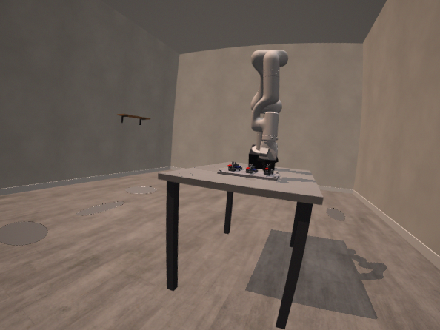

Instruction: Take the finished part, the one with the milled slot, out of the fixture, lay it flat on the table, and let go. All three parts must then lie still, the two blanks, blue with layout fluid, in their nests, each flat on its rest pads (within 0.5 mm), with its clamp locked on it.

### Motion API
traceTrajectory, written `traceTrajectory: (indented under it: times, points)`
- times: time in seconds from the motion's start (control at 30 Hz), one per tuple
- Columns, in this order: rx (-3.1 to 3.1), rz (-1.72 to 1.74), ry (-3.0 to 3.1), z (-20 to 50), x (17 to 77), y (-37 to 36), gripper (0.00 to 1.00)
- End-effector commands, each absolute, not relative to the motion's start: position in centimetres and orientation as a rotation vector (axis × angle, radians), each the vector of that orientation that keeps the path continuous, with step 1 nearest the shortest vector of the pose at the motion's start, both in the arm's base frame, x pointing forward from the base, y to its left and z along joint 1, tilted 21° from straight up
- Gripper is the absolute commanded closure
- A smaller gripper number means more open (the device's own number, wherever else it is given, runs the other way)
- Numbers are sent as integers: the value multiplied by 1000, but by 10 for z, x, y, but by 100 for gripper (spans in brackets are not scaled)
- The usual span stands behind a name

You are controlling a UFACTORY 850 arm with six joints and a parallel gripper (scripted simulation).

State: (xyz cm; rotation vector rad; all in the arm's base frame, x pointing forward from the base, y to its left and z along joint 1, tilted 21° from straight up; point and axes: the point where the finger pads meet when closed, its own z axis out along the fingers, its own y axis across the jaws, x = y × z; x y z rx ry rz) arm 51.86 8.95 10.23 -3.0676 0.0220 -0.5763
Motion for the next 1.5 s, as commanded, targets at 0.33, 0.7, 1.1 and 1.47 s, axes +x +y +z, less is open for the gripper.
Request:
traceTrajectory:
  times: [0.33, 0.7, 1.1, 1.47]
  points:
    - [-3067, -578, 22, 103, 519, 90, 100]
    - [-3067, -578, 22, 103, 519, 90, 100]
    - [-3067, -578, 22, 104, 518, 90, 100]
    - [-3067, -578, 22, 107, 516, 90, 100]
